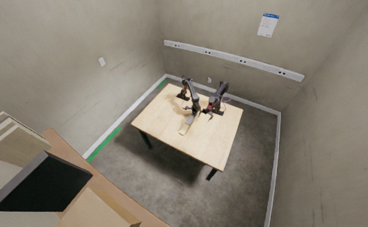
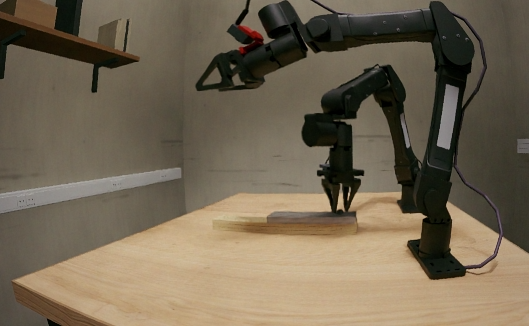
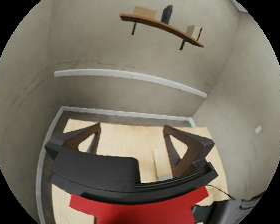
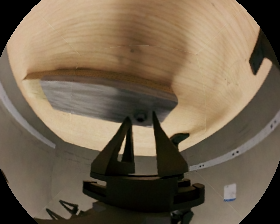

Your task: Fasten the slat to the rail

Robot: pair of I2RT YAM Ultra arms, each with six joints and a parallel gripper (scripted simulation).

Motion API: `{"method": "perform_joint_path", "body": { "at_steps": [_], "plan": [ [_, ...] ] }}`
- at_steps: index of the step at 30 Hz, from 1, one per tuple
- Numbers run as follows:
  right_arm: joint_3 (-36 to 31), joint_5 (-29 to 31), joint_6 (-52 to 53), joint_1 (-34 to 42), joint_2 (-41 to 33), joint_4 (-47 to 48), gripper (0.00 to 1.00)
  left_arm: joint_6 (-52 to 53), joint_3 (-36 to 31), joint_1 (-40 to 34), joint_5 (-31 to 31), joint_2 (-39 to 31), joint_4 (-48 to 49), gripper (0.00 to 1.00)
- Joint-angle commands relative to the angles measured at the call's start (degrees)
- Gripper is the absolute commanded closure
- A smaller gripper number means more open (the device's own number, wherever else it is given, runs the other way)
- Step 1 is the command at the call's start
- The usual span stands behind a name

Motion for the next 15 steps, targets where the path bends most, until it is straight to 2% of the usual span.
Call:
{"method": "perform_joint_path", "body": {
  "at_steps": [1, 15],
  "plan": [
    [0.2, 0.0, 0.0, 0.0, -0.4, 0.0, 0.66, -1.9, 3.4, -1.5, 0.5, 2.5, -5.2, 0.00],
    [0.2, 0.0, 0.0, 0.0, -0.4, 0.0, 0.66, -5.9, 9.9, -6.2, 0.6, 10.6, -15.0, 0.00]
  ]
}}
